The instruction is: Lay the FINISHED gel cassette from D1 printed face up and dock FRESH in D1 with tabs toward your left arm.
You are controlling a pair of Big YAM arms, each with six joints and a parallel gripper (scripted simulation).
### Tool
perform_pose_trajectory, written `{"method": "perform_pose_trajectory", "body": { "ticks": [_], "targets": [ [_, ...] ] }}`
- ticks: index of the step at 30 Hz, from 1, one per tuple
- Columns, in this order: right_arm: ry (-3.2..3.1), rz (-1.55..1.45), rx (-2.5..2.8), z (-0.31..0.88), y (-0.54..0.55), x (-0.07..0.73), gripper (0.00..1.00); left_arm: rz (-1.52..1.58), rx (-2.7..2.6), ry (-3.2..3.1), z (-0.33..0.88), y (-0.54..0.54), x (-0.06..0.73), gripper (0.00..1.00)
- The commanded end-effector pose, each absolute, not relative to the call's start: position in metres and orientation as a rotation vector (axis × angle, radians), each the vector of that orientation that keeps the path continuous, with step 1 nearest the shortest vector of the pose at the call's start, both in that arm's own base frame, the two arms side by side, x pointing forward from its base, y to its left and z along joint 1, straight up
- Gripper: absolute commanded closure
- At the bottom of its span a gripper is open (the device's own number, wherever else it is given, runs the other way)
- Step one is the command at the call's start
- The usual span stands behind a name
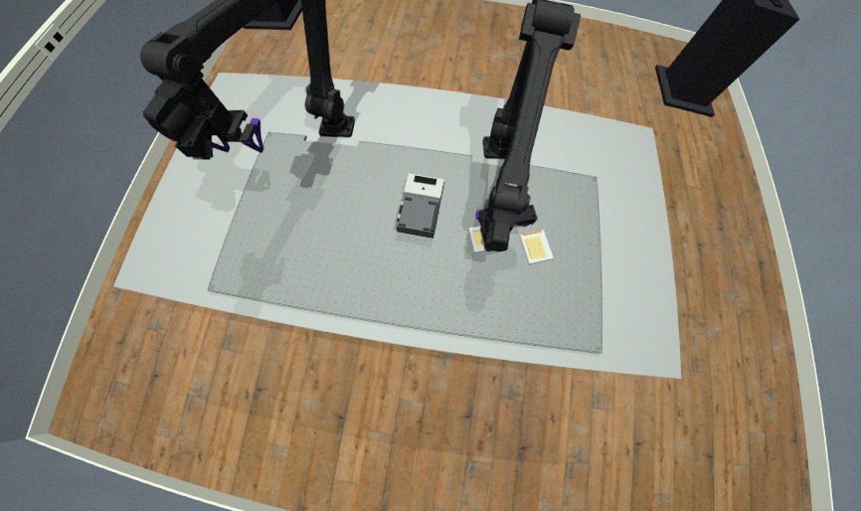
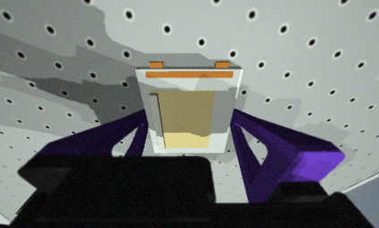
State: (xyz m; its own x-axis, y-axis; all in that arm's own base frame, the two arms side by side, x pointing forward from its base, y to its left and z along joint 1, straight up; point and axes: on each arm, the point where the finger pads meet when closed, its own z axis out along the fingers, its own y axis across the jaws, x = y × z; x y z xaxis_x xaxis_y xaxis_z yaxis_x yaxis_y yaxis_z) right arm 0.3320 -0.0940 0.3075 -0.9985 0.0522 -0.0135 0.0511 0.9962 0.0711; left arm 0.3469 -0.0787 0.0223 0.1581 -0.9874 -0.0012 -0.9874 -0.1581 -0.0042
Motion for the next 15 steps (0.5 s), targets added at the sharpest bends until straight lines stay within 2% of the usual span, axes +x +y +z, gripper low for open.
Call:
{"method": "perform_pose_trajectory", "body": {
  "ticks": [1,15],
  "targets": [
    [3.109,0.107,0.112,0.3273,-0.1007,0.3414,0.00,-0.015,-2.384,2.033,0.0221,-0.0786,0.3499,1.00],
    [3.109,0.107,0.112,0.3273,-0.1007,0.3414,0.00,-0.015,-2.384,2.033,0.0250,-0.0793,0.3496,1.00]
  ]
}}
